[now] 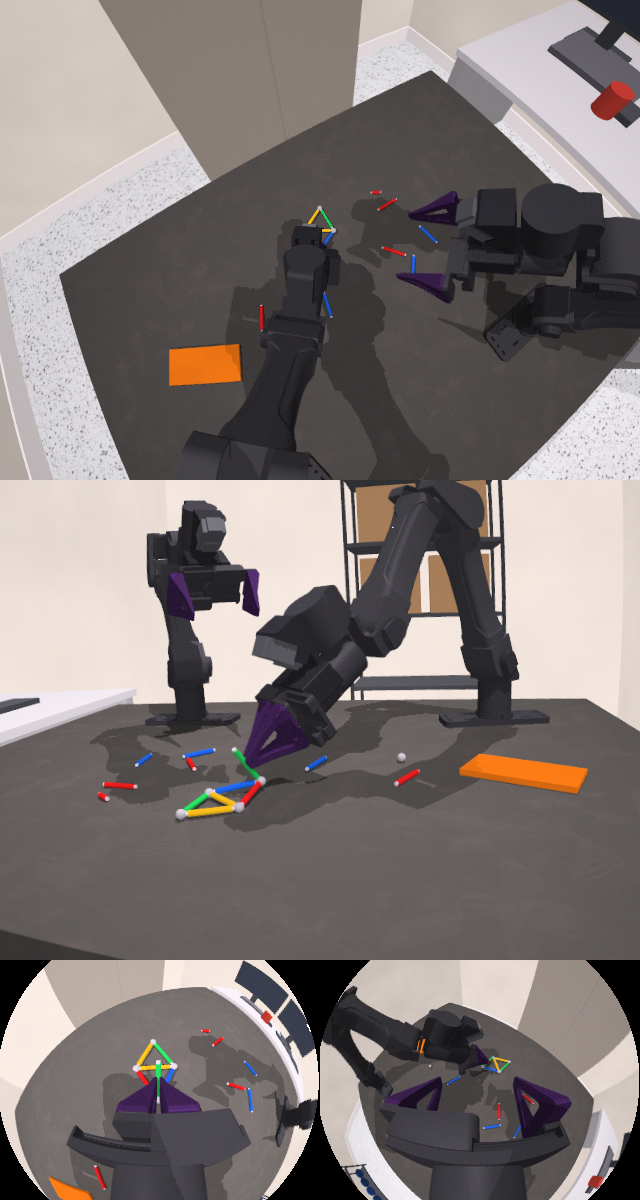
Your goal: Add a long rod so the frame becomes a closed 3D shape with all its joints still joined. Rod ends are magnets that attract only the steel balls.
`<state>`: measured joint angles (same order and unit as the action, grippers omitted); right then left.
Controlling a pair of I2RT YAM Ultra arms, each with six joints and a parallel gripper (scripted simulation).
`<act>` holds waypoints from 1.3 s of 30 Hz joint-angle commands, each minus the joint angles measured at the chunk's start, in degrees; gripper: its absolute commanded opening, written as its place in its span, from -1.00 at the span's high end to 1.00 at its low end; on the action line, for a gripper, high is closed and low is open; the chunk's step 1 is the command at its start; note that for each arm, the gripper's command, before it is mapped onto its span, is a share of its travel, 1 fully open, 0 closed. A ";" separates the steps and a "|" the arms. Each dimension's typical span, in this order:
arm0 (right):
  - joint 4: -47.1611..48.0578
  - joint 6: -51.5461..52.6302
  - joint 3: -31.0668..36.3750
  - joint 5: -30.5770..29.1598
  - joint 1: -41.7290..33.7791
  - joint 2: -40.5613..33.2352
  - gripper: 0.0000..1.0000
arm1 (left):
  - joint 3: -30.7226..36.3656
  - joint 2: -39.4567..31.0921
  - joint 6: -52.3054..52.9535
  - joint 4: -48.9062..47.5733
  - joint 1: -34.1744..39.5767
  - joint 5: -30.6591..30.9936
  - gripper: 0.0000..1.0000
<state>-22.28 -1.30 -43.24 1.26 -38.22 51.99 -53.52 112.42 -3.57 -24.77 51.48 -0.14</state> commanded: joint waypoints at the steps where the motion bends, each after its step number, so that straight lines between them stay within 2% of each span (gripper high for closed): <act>1: -2.79 -0.77 -5.26 0.70 1.83 5.81 -1.00 | -0.24 -0.40 -0.01 -0.26 0.00 0.00 1.00; 9: -4.45 -0.59 -22.31 0.76 10.83 30.72 -1.00 | -0.24 -0.40 -0.01 -0.26 0.00 0.00 1.00; 15: -4.38 0.52 -33.75 -0.33 14.84 47.62 -1.00 | -0.24 -0.40 -0.01 -0.26 0.00 0.00 1.00; 17: -4.38 0.52 -33.75 -0.33 14.84 47.62 -1.00 | -0.24 -0.40 -0.01 -0.26 0.00 0.00 1.00; 22: -5.39 1.29 -39.99 -1.27 11.94 55.70 -1.00 | -0.24 -0.40 -0.01 -0.26 0.00 0.00 1.00; 26: -5.88 1.51 -42.76 -1.50 13.27 59.33 -1.00 | -0.24 -0.40 -0.01 -0.26 0.00 0.00 1.00; 39: -5.38 1.19 -43.81 -1.17 13.19 59.99 -1.00 | -0.24 -0.40 -0.01 -0.26 0.00 0.00 1.00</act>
<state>-27.00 -0.49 -85.12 0.36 -25.04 112.86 -53.52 112.42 -3.57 -24.77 51.48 -0.14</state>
